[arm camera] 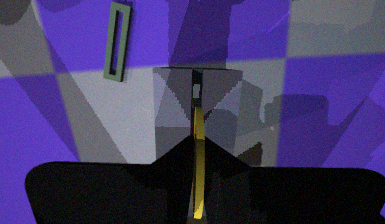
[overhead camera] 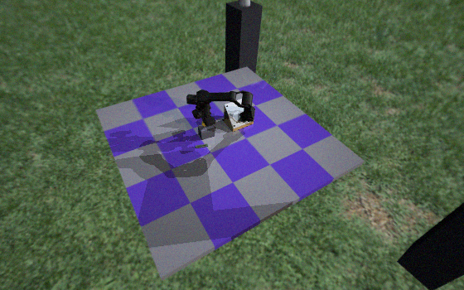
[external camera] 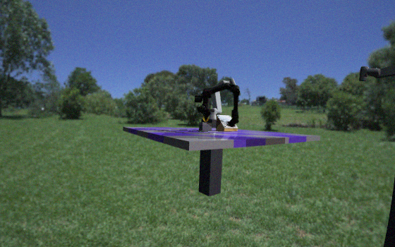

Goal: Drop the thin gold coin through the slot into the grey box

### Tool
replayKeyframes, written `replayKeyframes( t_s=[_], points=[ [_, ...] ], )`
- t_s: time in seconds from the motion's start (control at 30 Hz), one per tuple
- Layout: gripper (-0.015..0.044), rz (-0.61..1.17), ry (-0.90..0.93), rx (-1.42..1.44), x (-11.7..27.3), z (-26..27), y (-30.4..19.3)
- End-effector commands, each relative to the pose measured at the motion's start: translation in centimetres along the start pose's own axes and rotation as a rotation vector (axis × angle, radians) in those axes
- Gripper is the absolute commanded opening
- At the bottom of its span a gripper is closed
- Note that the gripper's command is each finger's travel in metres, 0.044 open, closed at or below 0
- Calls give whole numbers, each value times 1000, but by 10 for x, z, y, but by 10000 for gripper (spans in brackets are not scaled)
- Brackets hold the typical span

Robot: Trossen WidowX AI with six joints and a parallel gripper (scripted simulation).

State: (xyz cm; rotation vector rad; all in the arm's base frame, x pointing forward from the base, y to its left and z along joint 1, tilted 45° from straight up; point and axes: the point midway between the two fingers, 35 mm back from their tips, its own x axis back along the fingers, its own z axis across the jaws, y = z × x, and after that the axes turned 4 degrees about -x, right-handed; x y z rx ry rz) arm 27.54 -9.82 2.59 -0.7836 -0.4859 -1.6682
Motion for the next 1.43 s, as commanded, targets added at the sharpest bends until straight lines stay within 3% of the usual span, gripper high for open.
replayKeyframes(
  t_s=[0.0, 0.13, 0.33, 0.63, 0.93, 1.0, 1.1, 1.4],
  points=[
    [0, -1, 3, -6, -3, 0, 0],
    [0, -1, 3, -6, -4, 0, 0],
    [157, 0, 0, 0, -2, 0, 0],
    [161, 0, 0, 0, -2, 0, 0],
    [397, 0, -1, -1, 18, 0, 0],
    [440, -1, 1, -4, 38, 0, -1],
    [440, -1, 4, -7, 60, 1, -4],
    [440, -1, 4, -7, 60, 1, -4]
  ],
)
